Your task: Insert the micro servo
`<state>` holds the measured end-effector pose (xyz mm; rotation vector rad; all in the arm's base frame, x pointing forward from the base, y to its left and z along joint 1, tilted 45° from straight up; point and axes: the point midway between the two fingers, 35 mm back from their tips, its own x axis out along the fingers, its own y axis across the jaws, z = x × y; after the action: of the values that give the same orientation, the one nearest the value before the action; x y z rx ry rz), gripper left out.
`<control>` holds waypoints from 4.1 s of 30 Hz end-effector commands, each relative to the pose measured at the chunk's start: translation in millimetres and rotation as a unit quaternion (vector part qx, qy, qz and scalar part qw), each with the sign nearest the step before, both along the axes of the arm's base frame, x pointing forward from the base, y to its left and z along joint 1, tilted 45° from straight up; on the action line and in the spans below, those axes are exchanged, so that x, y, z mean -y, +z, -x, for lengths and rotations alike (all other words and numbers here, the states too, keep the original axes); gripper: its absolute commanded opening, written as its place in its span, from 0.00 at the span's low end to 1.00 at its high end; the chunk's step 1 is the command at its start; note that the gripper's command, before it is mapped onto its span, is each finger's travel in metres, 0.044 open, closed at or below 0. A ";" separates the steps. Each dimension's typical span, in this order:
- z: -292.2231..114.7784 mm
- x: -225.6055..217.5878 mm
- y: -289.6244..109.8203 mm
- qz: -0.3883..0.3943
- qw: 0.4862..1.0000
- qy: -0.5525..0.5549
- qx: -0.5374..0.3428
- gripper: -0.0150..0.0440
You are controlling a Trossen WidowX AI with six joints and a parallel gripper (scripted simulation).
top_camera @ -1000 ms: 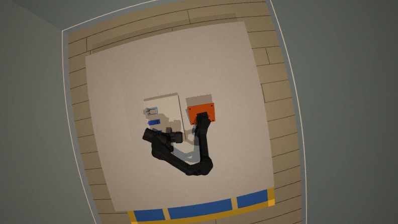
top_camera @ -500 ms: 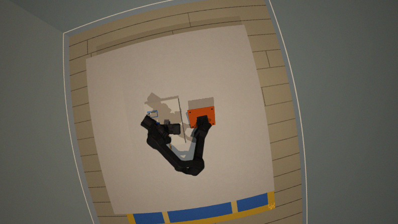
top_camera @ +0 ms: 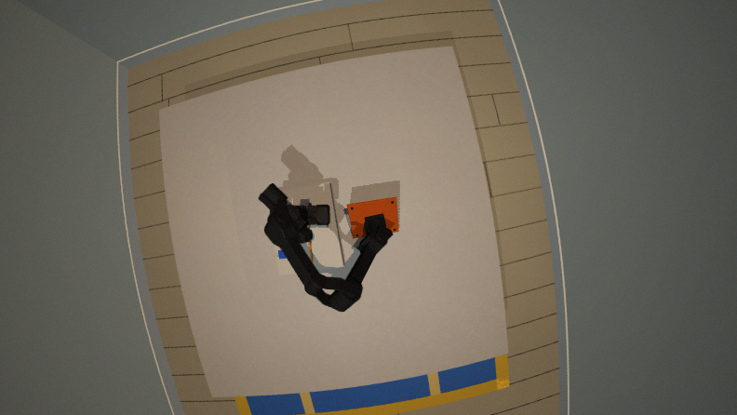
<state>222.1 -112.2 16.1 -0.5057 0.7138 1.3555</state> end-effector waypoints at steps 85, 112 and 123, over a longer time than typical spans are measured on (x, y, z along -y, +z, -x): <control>-108.4 28.4 -13.7 -0.039 0.755 -0.474 -0.451 0.25; -110.7 14.6 -28.1 -0.040 0.755 -0.474 -0.452 0.25; -111.3 11.2 -31.9 -0.040 0.755 -0.474 -0.452 0.25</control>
<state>333.0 -125.1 -14.2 0.6273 1.4340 0.5537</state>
